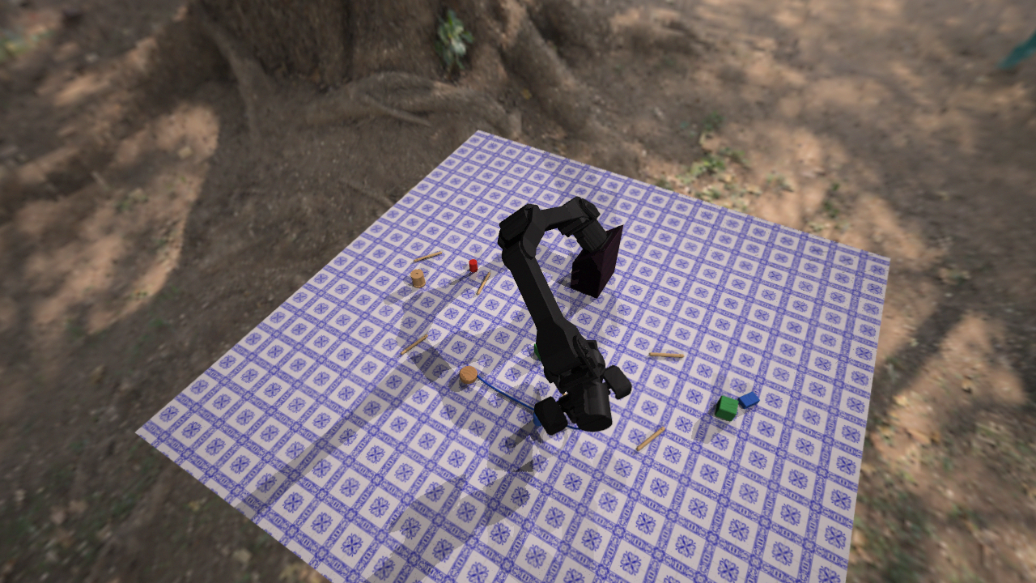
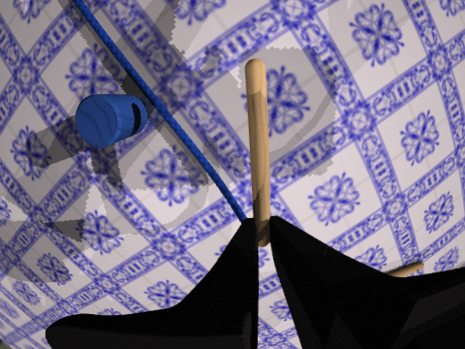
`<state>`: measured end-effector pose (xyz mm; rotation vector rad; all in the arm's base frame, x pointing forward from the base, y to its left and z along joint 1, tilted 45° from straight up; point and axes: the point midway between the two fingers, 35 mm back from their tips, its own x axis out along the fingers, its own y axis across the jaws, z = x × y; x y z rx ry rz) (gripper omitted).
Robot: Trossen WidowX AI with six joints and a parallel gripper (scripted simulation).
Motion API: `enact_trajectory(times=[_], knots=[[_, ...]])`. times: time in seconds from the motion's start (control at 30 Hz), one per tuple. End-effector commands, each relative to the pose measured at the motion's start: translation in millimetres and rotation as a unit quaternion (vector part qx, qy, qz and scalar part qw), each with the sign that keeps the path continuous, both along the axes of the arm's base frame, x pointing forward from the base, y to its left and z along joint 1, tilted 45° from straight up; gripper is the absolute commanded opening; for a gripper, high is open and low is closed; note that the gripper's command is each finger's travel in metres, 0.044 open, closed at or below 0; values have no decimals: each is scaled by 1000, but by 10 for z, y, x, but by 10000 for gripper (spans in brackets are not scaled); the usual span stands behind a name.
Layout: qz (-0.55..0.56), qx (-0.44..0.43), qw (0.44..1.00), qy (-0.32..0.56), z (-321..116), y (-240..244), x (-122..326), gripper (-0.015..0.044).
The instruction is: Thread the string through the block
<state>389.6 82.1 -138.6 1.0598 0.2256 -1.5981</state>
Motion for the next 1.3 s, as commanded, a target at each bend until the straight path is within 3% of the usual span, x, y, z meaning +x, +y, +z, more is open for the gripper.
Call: enact_trajectory(times=[0.0,1.27], knots=[[0,0,1000,3,-30,-36,-53,0],[0,-1,1000,4,-117,-242,-331,0]])
